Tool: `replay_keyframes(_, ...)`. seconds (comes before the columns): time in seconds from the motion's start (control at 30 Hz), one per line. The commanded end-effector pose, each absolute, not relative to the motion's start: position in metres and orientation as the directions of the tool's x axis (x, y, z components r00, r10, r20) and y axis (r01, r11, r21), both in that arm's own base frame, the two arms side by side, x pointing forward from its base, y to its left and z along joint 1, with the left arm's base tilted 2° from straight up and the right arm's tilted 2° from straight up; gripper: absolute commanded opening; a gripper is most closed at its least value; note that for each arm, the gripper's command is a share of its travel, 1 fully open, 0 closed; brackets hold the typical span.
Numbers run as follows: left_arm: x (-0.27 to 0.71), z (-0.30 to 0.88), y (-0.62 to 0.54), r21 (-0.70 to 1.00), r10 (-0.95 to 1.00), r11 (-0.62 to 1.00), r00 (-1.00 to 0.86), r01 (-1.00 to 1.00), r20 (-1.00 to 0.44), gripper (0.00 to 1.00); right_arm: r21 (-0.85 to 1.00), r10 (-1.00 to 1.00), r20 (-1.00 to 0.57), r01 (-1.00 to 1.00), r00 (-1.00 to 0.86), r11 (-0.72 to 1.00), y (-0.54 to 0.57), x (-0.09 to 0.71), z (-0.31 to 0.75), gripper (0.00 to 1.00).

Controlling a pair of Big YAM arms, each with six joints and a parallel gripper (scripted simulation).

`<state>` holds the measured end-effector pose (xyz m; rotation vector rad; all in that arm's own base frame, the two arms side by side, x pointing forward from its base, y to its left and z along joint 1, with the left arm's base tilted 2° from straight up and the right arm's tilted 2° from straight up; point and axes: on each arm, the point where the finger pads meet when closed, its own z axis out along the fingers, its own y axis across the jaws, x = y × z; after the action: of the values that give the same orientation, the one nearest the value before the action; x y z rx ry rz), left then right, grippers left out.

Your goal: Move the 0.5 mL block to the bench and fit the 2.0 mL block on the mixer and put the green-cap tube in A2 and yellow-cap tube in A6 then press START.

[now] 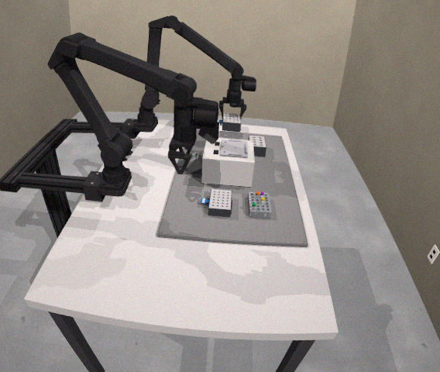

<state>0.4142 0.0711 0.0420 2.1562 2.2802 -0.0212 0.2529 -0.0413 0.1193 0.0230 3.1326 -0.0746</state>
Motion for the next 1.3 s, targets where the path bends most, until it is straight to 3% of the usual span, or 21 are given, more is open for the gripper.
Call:
replay_keyframes(0.0,0.472,0.111,0.083,0.181,0.998,0.06,-0.063,0.982,0.006,0.0,-0.047,0.013,0.012,0.013,-1.0,0.999,-0.041,0.252,0.118,1.0)
replay_keyframes(0.33,0.468,0.099,0.082,0.159,0.999,0.048,-0.049,0.986,0.004,0.0,-0.048,0.013,0.011,0.012,-1.0,0.999,-0.041,0.253,0.119,1.0)
replay_keyframes(0.43,0.465,0.094,0.064,0.145,0.999,-0.046,0.045,0.988,0.009,0.0,-0.048,0.012,0.011,0.012,-1.0,0.999,-0.041,0.253,0.119,1.0)
replay_keyframes(1.27,0.448,0.077,0.01,0.085,0.999,0.037,-0.037,0.996,-0.01,0.0,-0.048,0.011,0.009,0.01,-1.0,0.999,-0.041,0.253,0.12,1.0)
